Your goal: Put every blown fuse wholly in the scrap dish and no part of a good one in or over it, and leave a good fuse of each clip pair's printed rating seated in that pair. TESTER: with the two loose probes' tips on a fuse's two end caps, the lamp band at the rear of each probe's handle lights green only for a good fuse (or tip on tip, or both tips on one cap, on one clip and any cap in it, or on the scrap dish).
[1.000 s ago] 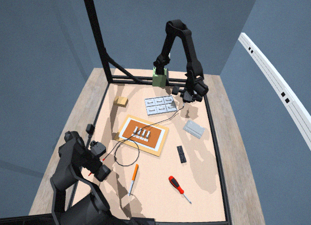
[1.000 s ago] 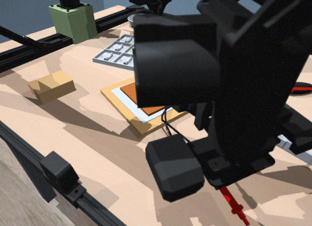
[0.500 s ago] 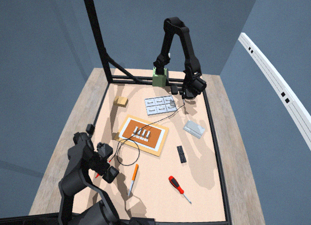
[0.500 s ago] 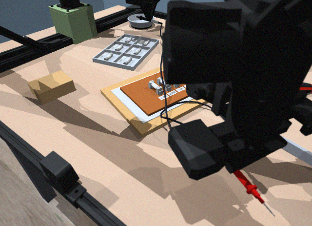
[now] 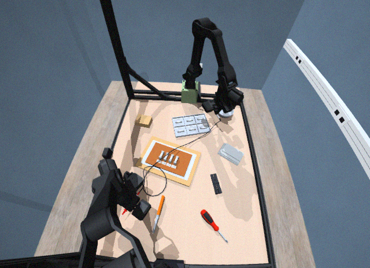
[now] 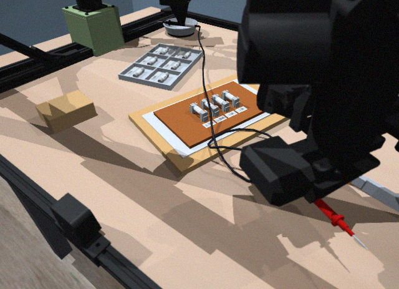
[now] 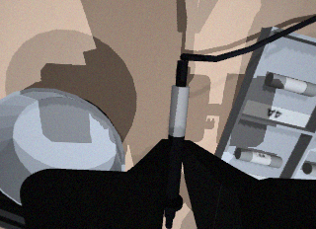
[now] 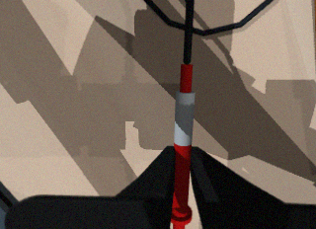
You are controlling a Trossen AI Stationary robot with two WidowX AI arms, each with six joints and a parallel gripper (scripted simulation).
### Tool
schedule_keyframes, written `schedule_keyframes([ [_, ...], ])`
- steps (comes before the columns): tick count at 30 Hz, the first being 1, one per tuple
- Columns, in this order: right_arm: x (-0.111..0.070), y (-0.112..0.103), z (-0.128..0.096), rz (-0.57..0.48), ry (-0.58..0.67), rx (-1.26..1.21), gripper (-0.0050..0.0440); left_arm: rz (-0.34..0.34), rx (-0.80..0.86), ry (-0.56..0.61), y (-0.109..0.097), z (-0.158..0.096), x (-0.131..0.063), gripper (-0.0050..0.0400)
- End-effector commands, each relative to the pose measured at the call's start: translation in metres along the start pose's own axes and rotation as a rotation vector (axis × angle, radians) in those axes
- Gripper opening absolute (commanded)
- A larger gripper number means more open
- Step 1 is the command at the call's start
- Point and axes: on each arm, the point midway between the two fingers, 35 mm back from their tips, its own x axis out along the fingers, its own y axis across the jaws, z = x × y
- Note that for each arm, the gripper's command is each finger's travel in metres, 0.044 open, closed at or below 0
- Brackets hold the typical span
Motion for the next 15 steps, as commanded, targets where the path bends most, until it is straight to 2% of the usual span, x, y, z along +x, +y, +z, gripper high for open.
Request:
schedule_keyframes([
  [1,-0.008,-0.007,0.007,0.029,-0.017,-0.012,-0.005,0.007,-0.112,-0.019,0.003,-0.007,-0.004,-0.005],
  [10,-0.008,-0.025,0.013,0.028,-0.017,-0.031,-0.005,0.006,-0.284,-0.017,0.006,-0.021,-0.003,-0.005],
  [15,-0.007,-0.037,0.018,0.026,-0.018,-0.044,-0.005,0.004,-0.276,-0.016,0.006,-0.019,-0.003,-0.005],
])
